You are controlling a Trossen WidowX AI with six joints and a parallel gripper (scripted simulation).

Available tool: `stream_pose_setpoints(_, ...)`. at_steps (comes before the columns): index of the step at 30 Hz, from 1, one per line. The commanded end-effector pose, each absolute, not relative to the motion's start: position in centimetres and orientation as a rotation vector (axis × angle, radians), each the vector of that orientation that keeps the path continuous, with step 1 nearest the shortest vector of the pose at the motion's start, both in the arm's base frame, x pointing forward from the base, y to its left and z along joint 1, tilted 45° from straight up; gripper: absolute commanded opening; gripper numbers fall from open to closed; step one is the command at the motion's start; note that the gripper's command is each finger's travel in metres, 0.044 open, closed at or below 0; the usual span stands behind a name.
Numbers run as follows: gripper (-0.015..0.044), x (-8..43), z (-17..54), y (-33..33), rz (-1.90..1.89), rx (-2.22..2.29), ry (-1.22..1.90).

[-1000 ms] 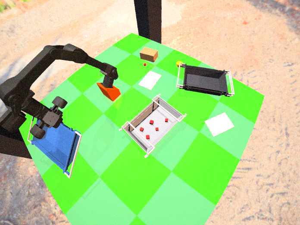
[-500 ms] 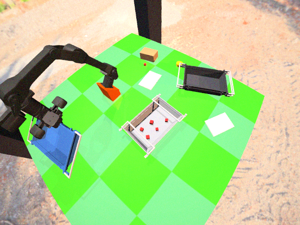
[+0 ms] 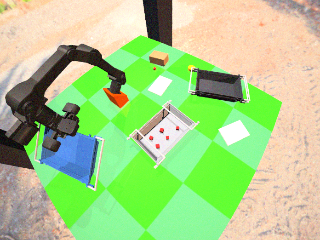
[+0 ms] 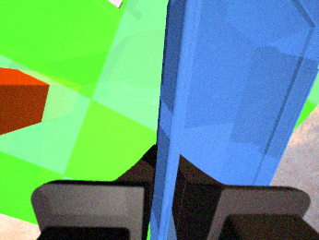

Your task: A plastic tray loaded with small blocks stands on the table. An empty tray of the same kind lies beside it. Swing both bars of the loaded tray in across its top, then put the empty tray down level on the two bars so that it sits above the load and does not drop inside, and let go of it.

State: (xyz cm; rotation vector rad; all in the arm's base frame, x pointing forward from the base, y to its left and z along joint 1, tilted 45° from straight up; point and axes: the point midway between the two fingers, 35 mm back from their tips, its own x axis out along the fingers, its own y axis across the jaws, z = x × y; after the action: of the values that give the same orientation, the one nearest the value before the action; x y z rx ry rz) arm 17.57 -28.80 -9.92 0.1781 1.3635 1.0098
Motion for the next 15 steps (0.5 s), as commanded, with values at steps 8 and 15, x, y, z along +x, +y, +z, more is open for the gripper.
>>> stream_pose_setpoints(8,0.0,22.5,-5.5,-26.8,1.084,-0.005,1.265)
stream_pose_setpoints(15,0.0,25.1,-3.4,-24.6,1.15,-0.096,1.2)
